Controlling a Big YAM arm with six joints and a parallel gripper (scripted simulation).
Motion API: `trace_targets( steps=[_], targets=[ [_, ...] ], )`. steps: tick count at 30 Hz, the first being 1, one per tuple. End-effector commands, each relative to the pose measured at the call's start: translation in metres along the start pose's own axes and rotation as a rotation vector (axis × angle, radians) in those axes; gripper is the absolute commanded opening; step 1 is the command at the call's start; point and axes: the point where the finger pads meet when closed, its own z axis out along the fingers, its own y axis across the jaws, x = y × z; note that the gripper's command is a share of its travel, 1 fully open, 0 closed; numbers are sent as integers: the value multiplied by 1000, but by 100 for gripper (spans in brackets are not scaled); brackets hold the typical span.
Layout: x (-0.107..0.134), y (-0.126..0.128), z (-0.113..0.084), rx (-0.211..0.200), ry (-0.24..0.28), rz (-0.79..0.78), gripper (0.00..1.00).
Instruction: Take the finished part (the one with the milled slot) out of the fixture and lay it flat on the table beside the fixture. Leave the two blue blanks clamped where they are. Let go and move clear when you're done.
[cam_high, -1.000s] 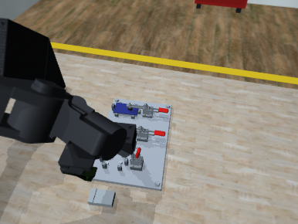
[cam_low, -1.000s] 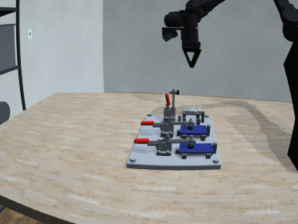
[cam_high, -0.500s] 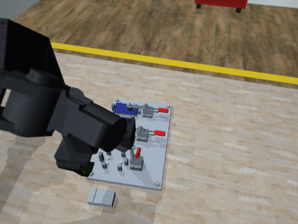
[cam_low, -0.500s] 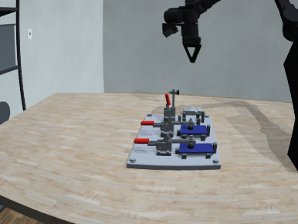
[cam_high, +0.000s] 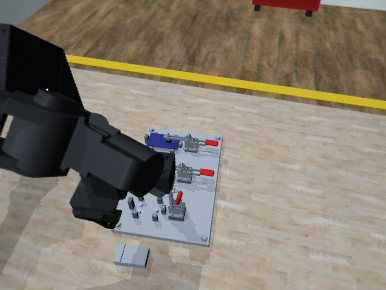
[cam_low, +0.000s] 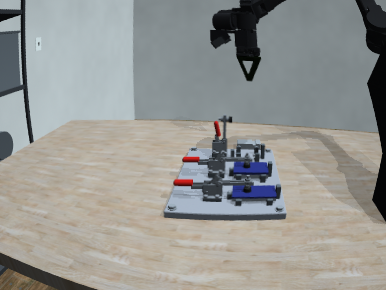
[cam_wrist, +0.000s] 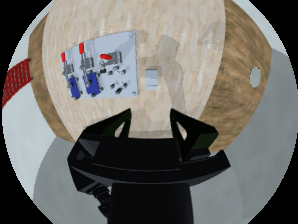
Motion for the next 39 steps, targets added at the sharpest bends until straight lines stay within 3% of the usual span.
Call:
trace_targets(
  steps=[1, 39],
  targets=[
    [-8, -22, -8, 16, -19, 50, 64],
    [-2, -17, -5, 12, -8, 38, 64]
  ],
)
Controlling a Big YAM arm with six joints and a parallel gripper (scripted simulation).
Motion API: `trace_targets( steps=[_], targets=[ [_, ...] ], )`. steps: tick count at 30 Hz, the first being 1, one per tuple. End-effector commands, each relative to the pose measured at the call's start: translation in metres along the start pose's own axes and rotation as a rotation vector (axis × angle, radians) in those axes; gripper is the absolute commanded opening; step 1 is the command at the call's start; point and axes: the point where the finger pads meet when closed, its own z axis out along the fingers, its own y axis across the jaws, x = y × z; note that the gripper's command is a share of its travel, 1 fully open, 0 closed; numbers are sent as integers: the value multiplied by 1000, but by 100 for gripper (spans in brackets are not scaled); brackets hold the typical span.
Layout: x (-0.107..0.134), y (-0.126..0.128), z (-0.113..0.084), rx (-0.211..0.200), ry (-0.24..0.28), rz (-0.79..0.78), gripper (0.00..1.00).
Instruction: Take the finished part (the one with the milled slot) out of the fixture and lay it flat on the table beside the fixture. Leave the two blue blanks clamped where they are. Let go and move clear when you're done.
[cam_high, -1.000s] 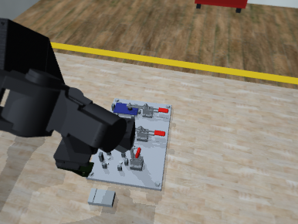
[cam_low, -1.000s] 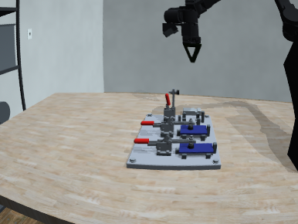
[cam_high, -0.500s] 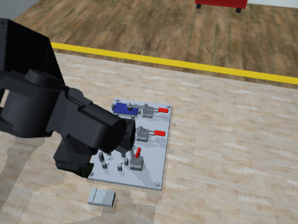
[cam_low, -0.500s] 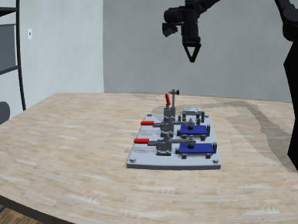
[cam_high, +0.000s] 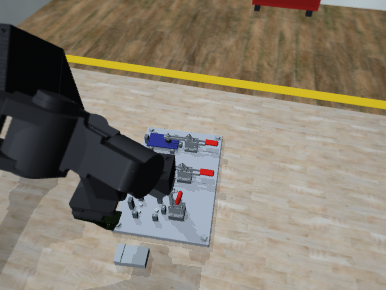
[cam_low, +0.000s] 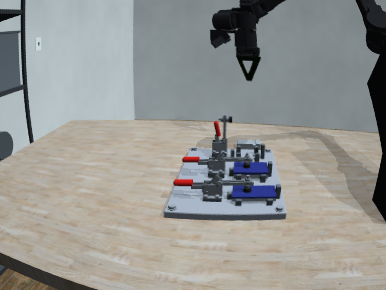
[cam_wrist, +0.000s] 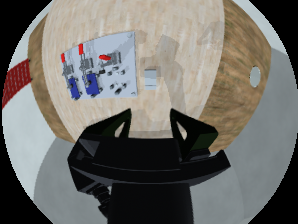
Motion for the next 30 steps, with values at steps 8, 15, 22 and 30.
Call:
trace_targets(
  steps=[8, 15, 22, 30],
  targets=[
    [2, -12, -3, 8, -2, 29, 64],
    [4, -10, -3, 7, 1, 25, 64],
    [7, -8, -2, 5, 5, 21, 64],
    [7, -8, -1, 4, 7, 19, 64]
  ],
)
